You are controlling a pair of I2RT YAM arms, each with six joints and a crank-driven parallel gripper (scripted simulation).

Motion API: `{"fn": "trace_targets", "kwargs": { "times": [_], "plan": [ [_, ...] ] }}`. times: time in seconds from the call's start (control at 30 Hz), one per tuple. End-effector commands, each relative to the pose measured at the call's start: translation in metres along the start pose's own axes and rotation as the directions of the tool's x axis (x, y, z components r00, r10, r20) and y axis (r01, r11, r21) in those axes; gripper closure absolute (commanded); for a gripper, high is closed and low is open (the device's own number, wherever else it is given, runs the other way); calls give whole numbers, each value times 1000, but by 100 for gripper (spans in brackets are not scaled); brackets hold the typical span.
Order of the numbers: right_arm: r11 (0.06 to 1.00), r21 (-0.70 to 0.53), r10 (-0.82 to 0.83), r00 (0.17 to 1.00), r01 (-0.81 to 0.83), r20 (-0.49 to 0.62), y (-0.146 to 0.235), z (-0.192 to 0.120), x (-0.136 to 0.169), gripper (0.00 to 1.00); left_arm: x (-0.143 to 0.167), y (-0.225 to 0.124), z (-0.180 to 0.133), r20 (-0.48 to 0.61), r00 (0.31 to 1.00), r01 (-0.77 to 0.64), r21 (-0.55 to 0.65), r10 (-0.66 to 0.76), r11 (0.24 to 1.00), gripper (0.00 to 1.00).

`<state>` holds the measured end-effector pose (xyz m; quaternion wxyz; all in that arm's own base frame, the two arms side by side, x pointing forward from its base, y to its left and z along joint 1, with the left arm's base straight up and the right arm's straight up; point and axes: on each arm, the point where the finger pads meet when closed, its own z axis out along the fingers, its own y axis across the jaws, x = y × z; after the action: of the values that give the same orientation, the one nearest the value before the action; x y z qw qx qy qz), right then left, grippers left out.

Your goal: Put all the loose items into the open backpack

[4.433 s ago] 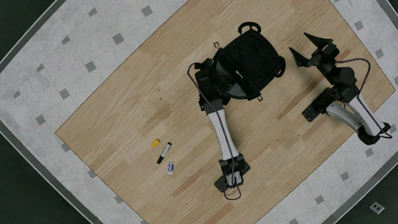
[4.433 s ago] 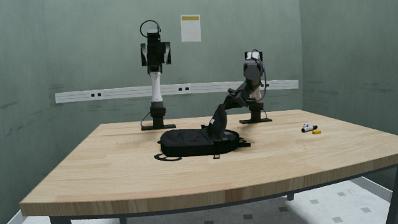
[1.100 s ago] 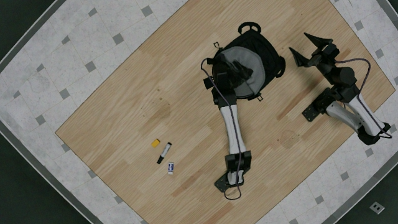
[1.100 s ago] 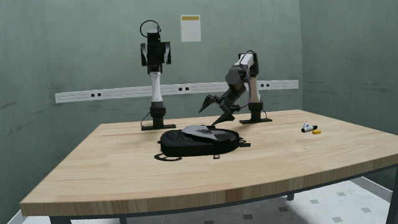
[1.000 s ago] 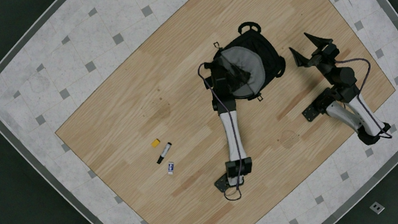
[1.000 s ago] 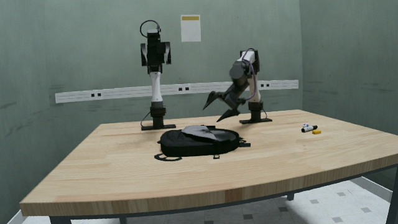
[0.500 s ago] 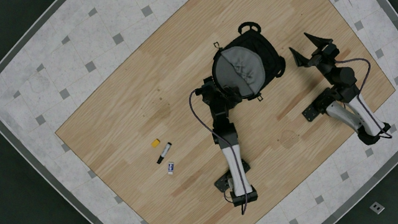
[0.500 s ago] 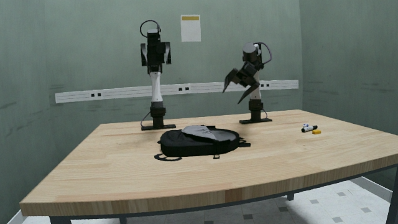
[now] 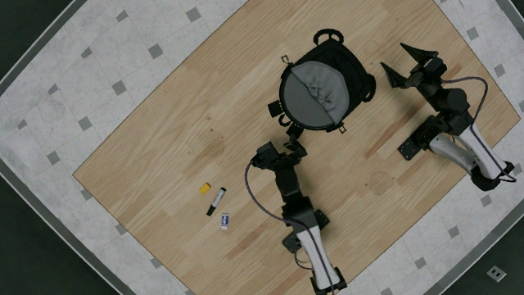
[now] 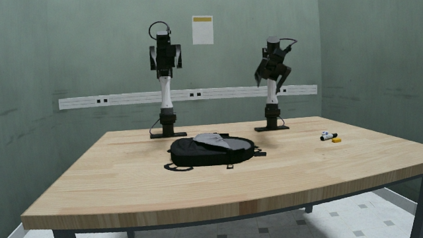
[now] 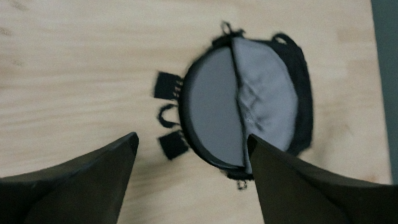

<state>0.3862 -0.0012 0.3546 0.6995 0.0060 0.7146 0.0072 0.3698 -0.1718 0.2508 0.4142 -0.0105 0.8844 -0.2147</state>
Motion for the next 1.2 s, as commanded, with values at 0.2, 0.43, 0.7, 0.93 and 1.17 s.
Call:
{"fn": "trace_targets", "kwargs": {
  "times": [0.2,0.43,0.7,0.93,1.17],
  "plan": [
    [1000,-2,-2,1000,2,14,0,-1,-5,10,-55,43,-48,291,946,-110,-134,146,985,10],
    [1000,-2,-2,1000,2,14,0,-1,-5,10,-83,72,-77,423,876,-145,-230,233,962,10],
    [1000,-2,-2,1000,2,14,0,-1,-5,10,-119,108,-115,566,744,-175,-346,354,922,10],
    [1000,-2,-2,1000,2,14,0,-1,-5,10,-127,123,-115,579,722,-175,-378,380,909,10],
    [1000,-2,-2,1000,2,14,0,-1,-5,10,-132,117,-123,595,710,-169,-374,376,912,10]
  ]
}}
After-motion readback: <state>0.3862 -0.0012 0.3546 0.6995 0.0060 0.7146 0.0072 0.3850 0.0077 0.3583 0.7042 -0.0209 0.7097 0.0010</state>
